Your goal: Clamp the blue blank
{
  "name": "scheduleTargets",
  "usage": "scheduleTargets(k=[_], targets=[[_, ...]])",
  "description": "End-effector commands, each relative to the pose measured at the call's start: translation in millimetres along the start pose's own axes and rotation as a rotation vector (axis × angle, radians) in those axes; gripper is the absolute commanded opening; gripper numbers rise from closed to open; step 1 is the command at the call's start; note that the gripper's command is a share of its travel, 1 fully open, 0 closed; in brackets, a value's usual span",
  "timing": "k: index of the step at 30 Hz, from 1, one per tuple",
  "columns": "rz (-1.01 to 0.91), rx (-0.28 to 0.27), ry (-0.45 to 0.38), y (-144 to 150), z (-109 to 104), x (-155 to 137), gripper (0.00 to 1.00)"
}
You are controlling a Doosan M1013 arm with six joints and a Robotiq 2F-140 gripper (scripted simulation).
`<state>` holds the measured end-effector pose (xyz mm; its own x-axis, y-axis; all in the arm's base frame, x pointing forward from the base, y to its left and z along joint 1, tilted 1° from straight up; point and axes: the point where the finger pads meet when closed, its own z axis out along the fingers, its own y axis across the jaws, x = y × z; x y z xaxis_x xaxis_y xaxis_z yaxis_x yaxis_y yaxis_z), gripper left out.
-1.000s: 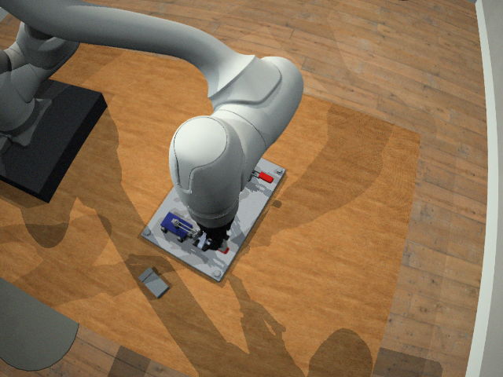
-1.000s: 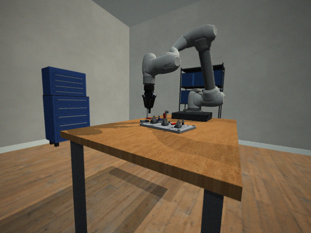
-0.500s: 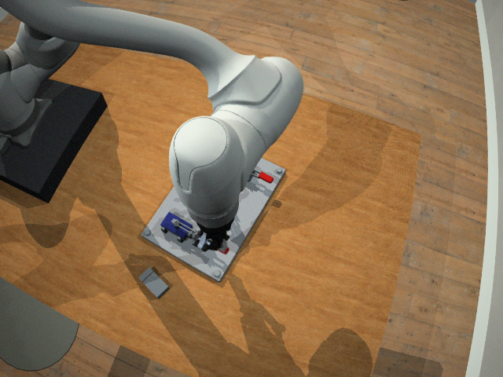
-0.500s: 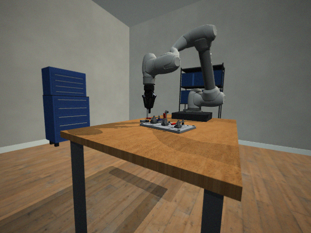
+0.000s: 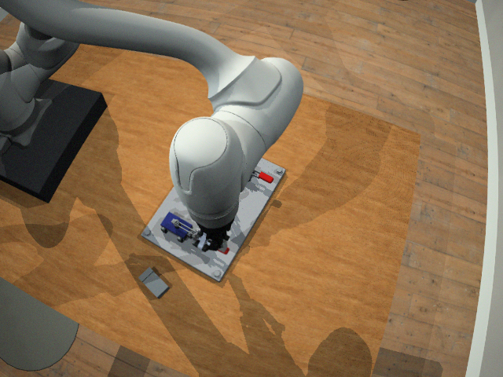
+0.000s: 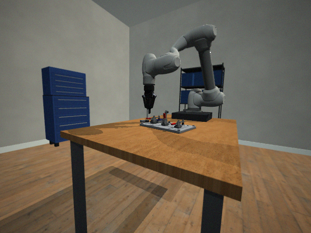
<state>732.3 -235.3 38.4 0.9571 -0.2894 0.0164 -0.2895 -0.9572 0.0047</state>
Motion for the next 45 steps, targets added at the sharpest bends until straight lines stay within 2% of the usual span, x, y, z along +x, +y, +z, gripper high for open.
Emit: scheduleTargets(k=[1,26,32,41,45], targets=[[0.0,0.0,0.0,0,0,0,0.0],[0.0,0.0,0.0,0,-1,0,0.0],[0.0,0.0,0.0,0,-15,0,0.0],[0.0,0.0,0.0,0,-46,0,0.0],[0.0,0.0,0.0,0,-52,0,0.0]])
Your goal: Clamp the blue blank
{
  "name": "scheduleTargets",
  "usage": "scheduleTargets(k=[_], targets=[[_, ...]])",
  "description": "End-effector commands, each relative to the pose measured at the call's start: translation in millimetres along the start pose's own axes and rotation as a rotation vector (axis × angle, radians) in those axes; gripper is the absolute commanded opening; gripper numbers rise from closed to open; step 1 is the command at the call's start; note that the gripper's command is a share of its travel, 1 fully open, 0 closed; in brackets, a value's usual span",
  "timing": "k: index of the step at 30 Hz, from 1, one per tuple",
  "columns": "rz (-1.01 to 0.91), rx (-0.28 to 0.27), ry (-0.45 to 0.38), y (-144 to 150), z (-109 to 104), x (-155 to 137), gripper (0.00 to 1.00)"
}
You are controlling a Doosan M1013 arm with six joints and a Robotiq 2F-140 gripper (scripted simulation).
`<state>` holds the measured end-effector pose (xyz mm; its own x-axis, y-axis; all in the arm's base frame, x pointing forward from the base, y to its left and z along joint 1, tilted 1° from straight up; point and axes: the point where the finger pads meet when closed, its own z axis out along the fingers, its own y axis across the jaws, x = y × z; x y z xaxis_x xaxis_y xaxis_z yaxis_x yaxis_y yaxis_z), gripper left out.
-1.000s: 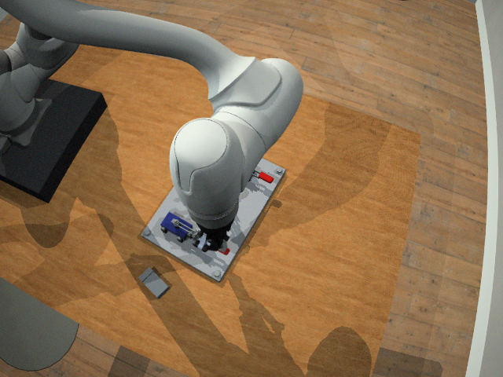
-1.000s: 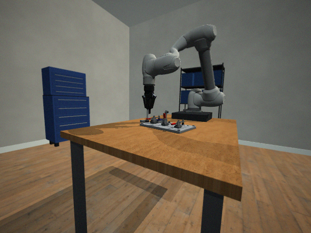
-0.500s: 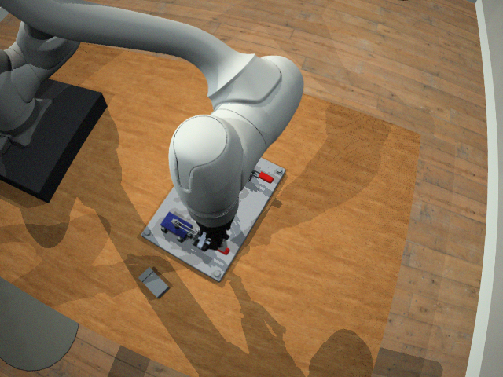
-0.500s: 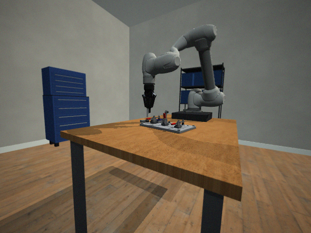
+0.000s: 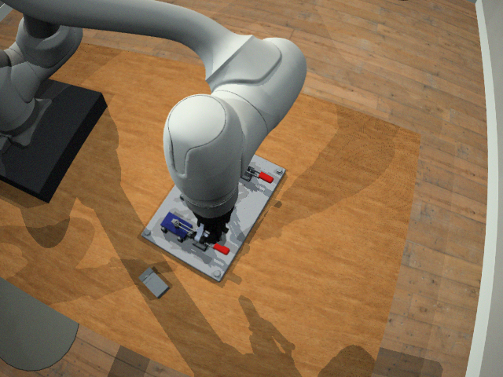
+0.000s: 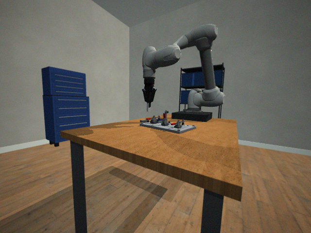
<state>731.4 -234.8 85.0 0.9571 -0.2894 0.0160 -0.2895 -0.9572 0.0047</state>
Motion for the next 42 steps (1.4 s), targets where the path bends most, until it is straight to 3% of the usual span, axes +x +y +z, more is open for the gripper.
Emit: scheduleTargets(k=[1,12,13,42], targets=[[0.0,0.0,0.0,0,-9,0,0.0],[0.0,0.0,0.0,0,-21,0,0.0],[0.0,0.0,0.0,0,-21,0,1.0],[0.0,0.0,0.0,0,-21,0,1.0]])
